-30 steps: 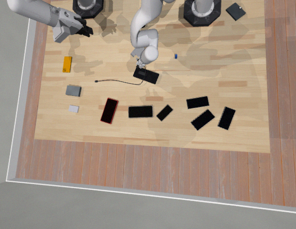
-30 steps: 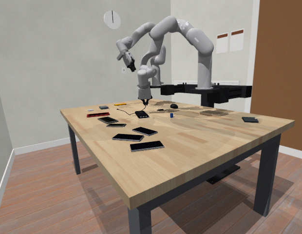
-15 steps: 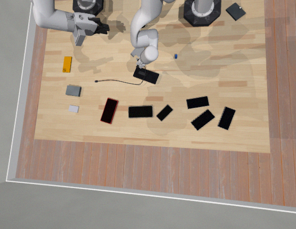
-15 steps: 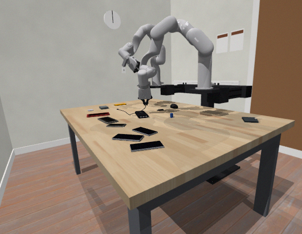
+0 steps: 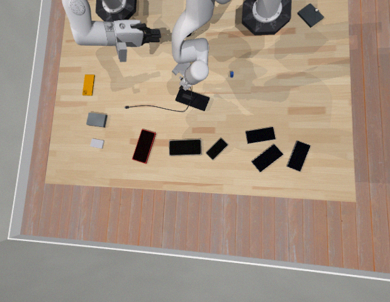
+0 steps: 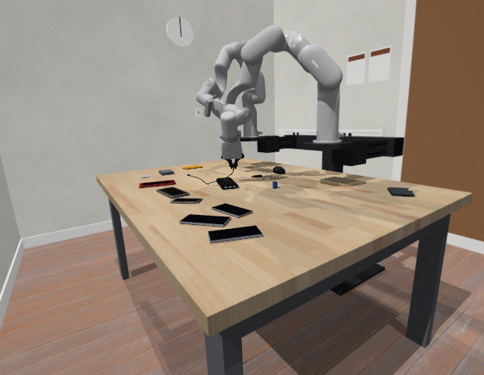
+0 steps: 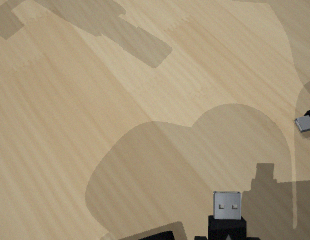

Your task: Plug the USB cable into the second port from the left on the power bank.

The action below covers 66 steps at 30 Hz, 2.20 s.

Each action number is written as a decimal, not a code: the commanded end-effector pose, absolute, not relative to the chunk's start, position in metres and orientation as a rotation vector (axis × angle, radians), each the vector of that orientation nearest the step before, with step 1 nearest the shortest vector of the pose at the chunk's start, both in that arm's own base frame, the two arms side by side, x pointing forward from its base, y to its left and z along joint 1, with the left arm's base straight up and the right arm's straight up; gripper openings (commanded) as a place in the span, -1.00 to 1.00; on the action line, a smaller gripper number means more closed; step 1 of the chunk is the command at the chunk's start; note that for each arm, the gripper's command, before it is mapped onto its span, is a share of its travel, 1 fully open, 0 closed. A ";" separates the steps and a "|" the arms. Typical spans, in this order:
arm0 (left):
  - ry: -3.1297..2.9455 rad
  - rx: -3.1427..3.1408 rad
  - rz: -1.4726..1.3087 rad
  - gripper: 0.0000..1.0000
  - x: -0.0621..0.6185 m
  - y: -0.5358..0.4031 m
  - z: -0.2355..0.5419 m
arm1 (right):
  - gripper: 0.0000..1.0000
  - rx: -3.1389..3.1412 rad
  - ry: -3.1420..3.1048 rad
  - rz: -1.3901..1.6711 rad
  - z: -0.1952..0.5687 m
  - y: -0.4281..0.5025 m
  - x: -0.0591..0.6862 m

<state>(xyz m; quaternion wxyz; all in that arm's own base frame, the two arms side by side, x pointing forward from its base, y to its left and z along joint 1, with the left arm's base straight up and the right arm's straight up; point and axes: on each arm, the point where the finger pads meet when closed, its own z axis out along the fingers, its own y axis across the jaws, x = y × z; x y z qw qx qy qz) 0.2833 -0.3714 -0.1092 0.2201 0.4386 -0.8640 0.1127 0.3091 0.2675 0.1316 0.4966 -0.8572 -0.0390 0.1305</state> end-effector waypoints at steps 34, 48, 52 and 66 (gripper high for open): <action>-2.391 1.212 0.317 -1.00 0.285 -0.373 -0.108 | -0.52 -1.795 0.342 -0.006 0.057 0.316 0.307; -2.391 1.212 0.317 -1.00 0.285 -0.373 -0.108 | -0.52 -1.849 0.552 -0.221 0.000 0.288 0.303; -2.391 1.212 0.317 -1.00 0.285 -0.373 -0.108 | -0.52 -1.881 0.596 -0.256 -0.015 0.277 0.297; -2.391 1.212 0.317 -1.00 0.285 -0.373 -0.108 | -0.52 -1.976 0.708 -0.425 -0.081 0.283 0.325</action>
